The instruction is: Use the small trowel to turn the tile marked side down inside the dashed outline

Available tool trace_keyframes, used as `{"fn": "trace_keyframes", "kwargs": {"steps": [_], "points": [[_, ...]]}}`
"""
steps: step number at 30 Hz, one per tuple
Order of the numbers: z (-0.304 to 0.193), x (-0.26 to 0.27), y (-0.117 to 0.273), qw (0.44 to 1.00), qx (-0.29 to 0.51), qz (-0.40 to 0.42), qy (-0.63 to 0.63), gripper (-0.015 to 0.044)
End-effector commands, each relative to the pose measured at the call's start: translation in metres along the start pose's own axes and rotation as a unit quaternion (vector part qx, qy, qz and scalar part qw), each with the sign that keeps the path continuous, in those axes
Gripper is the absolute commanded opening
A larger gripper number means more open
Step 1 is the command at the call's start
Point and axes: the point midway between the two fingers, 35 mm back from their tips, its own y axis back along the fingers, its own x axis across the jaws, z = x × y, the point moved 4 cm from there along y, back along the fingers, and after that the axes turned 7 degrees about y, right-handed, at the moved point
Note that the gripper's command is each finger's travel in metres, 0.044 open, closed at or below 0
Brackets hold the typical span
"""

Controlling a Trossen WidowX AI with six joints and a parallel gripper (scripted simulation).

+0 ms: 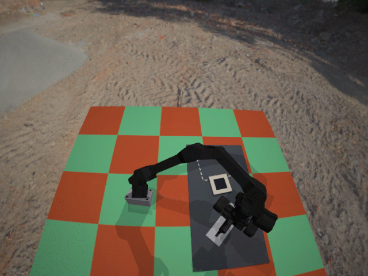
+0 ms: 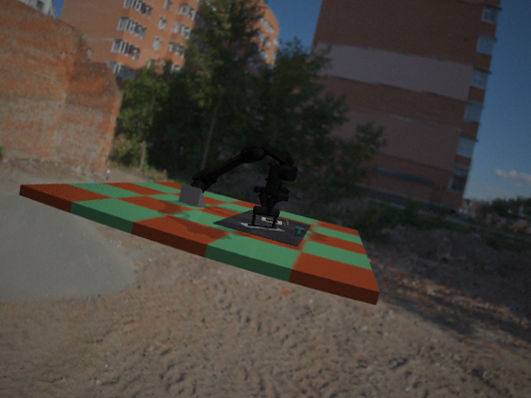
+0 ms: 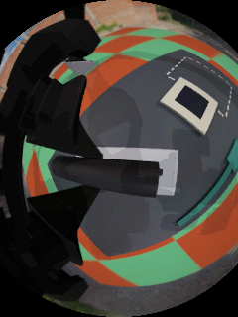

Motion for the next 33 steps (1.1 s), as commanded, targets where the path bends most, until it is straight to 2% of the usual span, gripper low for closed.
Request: {"fn": "trace_keyframes", "kwargs": {"steps": [1, 12, 21, 26, 33], "points": [[0.0008, -0.0001, -0.0004, 1.0, -0.003, 0.0, 0.021, 0.013], [0.0008, -0.0001, -0.0004, 0.983, -0.002, -0.001, 0.181, 0.013], [0.0008, -0.0001, -0.0004, 0.982, -0.002, -0.001, 0.191, 0.013], [0.0008, -0.0001, -0.0004, 0.982, -0.002, -0.001, 0.191, 0.0261], [0.0008, -0.0001, -0.0004, 0.982, -0.002, -0.001, 0.191, 0.027]]}}
